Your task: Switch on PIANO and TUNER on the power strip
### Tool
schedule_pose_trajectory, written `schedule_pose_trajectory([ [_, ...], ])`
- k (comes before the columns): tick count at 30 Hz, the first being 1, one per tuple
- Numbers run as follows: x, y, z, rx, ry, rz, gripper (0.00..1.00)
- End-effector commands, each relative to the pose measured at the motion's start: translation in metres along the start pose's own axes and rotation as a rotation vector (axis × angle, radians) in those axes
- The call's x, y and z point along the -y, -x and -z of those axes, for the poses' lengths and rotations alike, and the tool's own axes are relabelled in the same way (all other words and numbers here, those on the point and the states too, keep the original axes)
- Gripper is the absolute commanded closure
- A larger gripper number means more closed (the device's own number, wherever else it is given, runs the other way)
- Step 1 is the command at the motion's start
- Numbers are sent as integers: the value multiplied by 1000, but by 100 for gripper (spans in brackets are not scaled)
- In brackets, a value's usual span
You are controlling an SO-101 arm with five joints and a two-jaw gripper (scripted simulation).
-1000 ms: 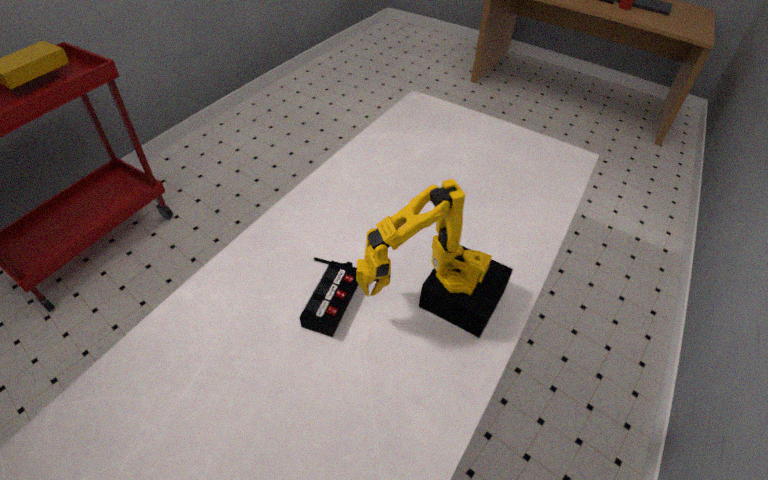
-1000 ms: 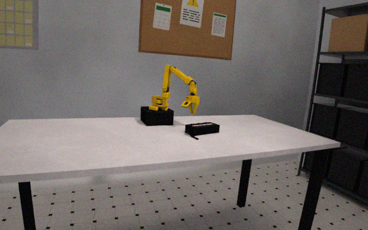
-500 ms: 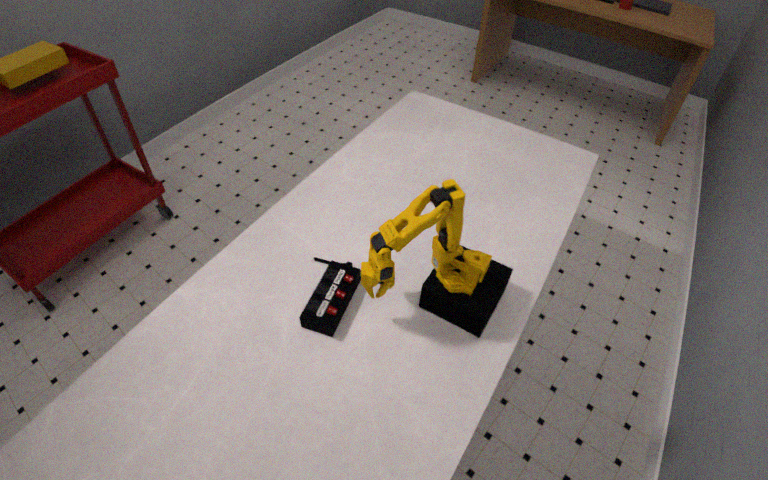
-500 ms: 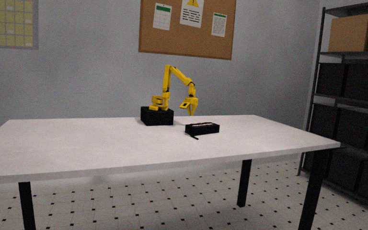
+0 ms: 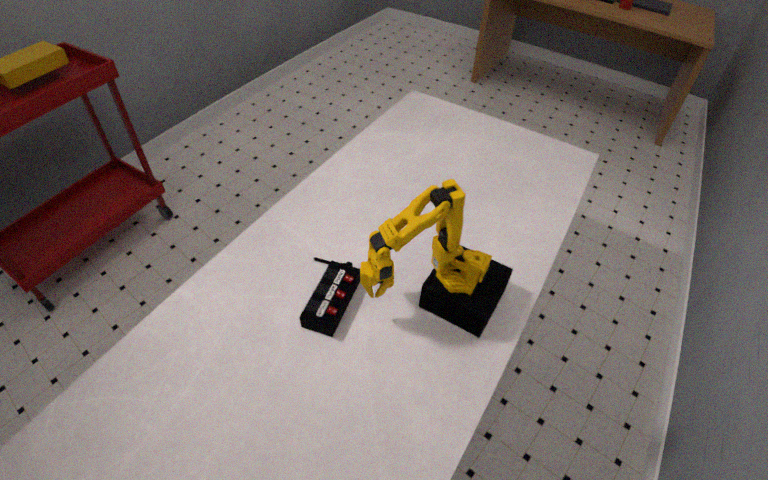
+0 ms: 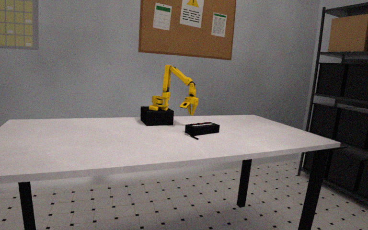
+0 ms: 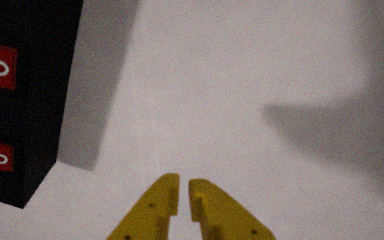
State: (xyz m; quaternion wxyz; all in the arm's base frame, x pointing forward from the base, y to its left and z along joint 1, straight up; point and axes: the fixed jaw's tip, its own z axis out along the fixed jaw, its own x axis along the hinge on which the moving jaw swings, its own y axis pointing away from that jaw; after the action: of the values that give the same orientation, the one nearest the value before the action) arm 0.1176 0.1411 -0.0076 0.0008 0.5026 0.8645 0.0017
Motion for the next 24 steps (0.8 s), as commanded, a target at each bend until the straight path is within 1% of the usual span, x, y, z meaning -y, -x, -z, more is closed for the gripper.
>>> schedule_pose_trajectory([
  [1, 0, -2, 0, 0, -4, 15, 100],
  [19, -4, -3, 2, 0, -4, 13, 100],
  [24, -11, -2, 2, 0, -4, -5, 100],
])
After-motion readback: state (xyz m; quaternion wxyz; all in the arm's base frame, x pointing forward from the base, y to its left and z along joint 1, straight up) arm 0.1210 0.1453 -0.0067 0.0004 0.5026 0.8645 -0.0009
